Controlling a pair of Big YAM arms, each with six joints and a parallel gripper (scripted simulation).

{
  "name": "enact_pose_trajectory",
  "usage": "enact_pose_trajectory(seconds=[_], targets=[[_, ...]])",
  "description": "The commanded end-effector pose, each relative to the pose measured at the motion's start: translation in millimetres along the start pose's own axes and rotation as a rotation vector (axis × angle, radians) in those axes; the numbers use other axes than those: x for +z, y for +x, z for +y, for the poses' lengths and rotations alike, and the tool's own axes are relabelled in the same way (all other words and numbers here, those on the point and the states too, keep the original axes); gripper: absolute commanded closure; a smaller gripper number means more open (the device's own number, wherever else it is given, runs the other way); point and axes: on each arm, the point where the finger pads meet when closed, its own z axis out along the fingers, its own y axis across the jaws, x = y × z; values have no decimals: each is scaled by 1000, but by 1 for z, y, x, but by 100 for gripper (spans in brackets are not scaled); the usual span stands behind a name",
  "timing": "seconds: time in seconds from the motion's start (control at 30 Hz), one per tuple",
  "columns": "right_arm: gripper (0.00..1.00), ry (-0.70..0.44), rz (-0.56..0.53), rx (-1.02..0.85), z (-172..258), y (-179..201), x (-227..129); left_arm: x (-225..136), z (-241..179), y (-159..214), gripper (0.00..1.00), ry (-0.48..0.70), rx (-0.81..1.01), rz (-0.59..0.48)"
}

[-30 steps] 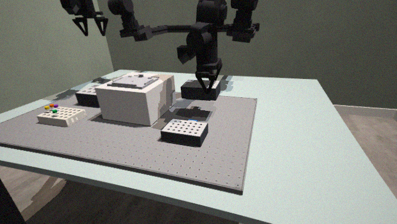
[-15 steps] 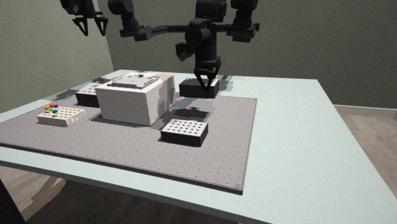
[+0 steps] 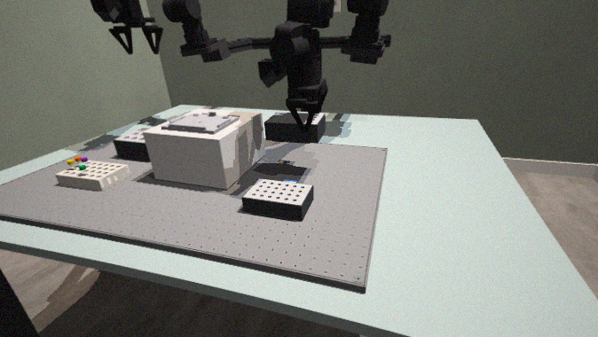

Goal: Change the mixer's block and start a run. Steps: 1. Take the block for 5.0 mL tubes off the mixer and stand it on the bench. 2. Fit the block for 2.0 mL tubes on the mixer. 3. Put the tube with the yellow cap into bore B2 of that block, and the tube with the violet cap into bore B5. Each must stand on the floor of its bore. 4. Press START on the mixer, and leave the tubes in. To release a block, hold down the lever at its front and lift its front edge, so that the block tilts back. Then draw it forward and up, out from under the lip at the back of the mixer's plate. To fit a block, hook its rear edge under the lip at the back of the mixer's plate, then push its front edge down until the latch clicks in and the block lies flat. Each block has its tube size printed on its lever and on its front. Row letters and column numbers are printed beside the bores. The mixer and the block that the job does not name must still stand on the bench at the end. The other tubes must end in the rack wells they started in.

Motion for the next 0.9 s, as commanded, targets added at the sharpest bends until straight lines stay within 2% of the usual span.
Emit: enact_pose_trajectory(seconds=[0.0, 0.3, 0.53, 0.87], targets=[[0, 3, -33, 14, -3, -10, -6, -49, 51, -14, 100, -124, -33, -34], [0, 3, -32, 13, -3, -10, -6, -55, 40, -30, 100, -100, -8, -28], [0, 3, -32, 13, -3, -9, -6, -64, 45, -23, 100, -109, -32, -27], [0, 3, -32, 12, -3, -9, -6, -77, 52, -49, 100, -116, -17, -40]])
